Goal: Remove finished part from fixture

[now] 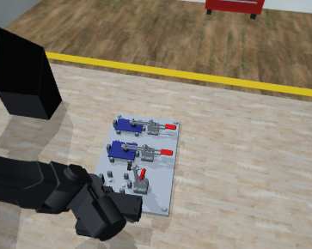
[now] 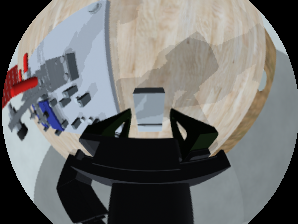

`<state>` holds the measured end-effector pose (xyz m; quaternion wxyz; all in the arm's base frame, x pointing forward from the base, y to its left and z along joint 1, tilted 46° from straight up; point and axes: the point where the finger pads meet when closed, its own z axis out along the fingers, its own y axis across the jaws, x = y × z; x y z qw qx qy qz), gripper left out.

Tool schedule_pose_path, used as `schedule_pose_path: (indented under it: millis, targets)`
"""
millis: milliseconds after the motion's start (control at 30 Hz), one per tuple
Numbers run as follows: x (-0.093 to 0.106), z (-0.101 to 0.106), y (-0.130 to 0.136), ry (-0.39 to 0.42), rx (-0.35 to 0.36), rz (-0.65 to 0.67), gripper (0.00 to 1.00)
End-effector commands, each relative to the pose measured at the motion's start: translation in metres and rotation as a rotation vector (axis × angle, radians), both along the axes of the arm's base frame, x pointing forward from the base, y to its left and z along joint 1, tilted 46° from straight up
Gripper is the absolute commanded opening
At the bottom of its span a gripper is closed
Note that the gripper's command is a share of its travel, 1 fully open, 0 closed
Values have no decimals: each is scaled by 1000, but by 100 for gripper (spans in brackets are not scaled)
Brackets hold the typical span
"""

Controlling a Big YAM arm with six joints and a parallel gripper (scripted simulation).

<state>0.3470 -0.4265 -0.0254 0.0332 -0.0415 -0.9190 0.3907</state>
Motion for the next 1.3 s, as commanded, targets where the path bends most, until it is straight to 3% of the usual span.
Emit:
schedule_pose_path:
  millis: [0, 933, 1100, 1267]
  targets:
    - [9, 15, 14, -16, -8, 13, 64]
    - [16, 72, 71, -20, -10, 13, 64]
    - [8, 69, 68, -10, -3, -7, 64]
    - [11, 67, 67, -20, -7, -4, 64]
